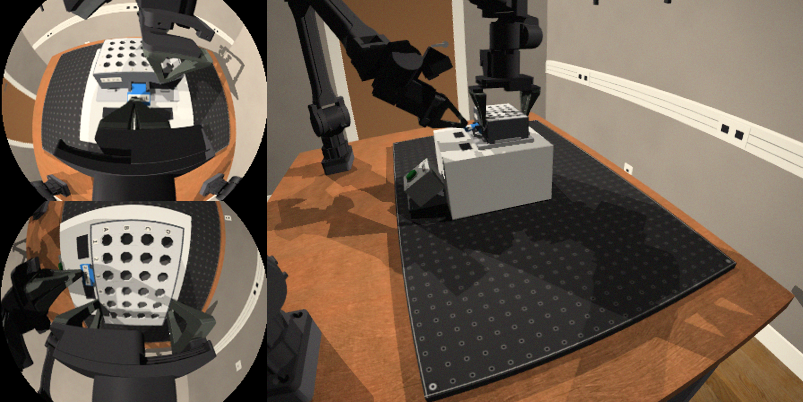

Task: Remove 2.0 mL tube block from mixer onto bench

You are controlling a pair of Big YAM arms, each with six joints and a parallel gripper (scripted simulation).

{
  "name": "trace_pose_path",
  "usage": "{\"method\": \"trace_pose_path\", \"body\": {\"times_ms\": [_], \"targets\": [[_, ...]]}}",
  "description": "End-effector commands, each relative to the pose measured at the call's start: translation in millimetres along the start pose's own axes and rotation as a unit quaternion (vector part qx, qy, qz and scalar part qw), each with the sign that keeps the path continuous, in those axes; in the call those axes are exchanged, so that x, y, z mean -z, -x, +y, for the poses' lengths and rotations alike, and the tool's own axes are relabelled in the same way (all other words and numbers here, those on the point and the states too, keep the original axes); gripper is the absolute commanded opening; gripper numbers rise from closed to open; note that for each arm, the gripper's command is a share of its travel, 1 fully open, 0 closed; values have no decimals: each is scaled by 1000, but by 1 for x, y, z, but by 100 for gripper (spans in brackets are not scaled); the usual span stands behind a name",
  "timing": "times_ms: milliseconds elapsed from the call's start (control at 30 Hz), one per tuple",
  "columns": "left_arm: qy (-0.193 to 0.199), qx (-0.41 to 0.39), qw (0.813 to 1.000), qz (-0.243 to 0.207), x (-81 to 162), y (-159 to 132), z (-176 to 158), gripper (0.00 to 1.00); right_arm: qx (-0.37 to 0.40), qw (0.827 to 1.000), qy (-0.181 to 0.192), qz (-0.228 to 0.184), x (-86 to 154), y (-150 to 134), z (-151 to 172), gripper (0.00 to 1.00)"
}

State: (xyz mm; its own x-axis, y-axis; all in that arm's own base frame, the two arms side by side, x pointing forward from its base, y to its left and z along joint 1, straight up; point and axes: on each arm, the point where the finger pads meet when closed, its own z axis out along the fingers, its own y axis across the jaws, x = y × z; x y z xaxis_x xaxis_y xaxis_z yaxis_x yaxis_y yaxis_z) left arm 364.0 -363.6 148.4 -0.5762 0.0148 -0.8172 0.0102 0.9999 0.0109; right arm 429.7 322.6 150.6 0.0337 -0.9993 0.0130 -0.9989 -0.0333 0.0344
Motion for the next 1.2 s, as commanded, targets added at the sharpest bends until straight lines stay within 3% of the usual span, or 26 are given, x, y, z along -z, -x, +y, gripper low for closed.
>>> {"method": "trace_pose_path", "body": {"times_ms": [0, 1167], "targets": [[13, -22, 999, 19, -14, -24, 10, 0, 5, 1000, -8, -14, 18, 10, -10, 0], [12, -15, 1000, 14, -11, -7, 3, 0, 7, 1000, -10, -14, 19, 11, -9, 0]]}}
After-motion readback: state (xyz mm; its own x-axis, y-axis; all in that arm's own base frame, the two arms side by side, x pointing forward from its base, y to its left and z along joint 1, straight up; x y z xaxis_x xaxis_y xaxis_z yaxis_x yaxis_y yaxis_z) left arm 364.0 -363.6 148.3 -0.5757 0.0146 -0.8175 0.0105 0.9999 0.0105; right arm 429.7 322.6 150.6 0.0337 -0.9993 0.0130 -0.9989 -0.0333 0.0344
